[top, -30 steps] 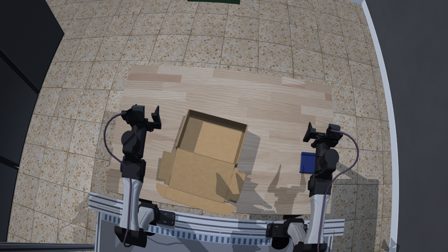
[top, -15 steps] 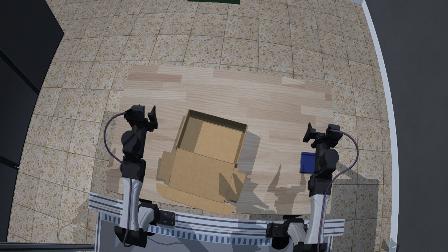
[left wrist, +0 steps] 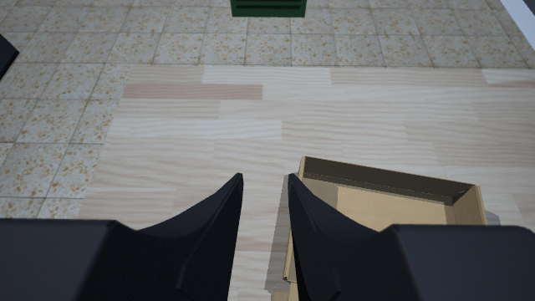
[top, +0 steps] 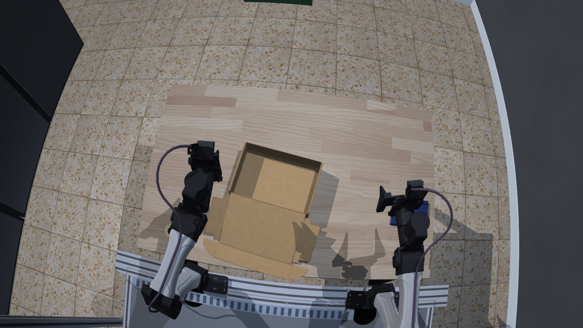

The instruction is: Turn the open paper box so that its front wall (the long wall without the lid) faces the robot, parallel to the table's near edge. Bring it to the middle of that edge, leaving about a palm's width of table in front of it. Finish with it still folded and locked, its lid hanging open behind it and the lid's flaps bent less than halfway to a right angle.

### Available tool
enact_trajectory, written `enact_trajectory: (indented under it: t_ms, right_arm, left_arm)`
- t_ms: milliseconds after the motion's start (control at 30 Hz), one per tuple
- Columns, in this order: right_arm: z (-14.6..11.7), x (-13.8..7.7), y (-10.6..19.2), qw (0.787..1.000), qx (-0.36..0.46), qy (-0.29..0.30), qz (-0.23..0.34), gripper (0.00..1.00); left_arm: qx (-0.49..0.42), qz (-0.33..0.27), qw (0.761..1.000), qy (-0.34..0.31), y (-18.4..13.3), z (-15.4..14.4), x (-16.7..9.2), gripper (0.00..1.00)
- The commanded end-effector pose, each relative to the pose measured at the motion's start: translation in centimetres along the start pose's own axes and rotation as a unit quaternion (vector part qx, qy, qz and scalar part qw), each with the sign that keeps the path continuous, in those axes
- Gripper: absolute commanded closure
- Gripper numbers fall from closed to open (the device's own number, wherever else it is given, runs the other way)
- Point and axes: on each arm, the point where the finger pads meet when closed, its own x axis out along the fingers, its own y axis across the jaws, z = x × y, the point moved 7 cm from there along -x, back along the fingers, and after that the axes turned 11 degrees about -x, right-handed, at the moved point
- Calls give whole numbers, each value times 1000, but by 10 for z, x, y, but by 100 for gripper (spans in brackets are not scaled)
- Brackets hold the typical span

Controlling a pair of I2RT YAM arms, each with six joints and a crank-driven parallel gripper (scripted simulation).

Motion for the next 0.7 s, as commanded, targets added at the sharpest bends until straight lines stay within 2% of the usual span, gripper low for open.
enact_trajectory:
  t_ms: [0,200,400,467,667]
  right_arm:
    - [-3,-23,22,999,-15,0,39,0]
    - [-14,-55,66,994,-23,-8,110,0]
    - [-18,-74,95,985,-32,-18,168,0]
    - [-18,-74,95,985,-32,-18,168,0]
    - [-19,-83,119,971,-48,-38,230,0]
  left_arm:
    - [-13,43,998,52,-17,-21,1,70]
    - [-5,24,985,173,-95,-81,3,70]
    - [19,7,959,284,-166,-139,8,70]
    - [19,7,959,284,-166,-139,8,70]
    - [36,2,936,350,-214,-179,14,70]
